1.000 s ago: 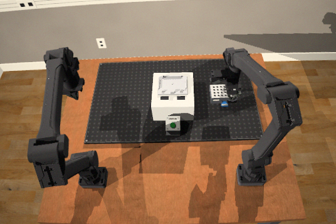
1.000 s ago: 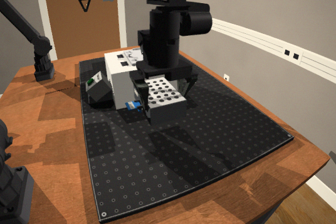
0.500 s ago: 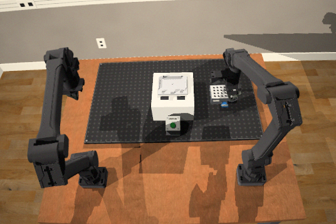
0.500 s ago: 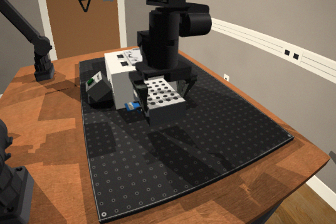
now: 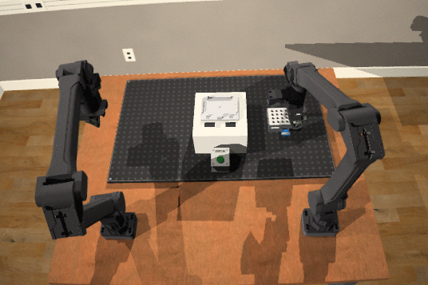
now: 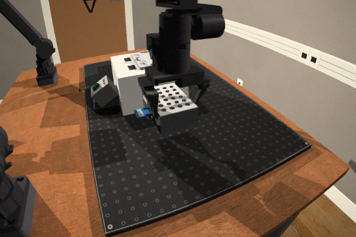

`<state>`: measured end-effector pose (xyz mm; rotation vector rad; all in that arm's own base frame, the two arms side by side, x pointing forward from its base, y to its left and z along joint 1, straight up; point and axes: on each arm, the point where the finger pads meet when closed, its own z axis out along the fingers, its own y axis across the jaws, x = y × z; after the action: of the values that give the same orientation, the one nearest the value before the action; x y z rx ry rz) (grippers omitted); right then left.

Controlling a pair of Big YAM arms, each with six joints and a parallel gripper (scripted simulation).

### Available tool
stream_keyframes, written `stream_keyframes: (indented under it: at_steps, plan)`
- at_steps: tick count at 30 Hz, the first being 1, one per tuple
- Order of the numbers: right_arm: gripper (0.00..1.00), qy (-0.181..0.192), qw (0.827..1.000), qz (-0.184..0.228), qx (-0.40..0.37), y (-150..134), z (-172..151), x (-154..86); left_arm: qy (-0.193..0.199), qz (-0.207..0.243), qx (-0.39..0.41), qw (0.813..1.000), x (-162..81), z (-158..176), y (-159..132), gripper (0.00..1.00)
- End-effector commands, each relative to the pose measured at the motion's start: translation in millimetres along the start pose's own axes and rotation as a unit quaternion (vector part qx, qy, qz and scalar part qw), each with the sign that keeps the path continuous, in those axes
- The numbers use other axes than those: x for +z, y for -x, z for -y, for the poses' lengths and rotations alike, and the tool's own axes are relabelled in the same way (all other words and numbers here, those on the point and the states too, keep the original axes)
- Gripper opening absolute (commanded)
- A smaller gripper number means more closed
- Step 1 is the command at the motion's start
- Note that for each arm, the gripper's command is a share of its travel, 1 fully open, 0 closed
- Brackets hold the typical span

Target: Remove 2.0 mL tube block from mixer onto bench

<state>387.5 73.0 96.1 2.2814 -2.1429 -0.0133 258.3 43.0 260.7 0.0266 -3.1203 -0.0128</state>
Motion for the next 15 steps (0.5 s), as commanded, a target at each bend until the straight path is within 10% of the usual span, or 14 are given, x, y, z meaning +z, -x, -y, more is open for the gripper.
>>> stream_keyframes:
  at_steps: [1,15]
  plan:
    - [0.0,-0.039,0.999,0.006,0.007,1.7,24.8,-15.4,0.003,0.03,0.001,1.0,-23.6,0.0,12.2,0.0]
    - [0.0,-0.045,0.999,0.009,0.01,1.1,29.7,4.2,0.002,0.021,0.001,1.0,-16.6,0.6,8.7,0.0]
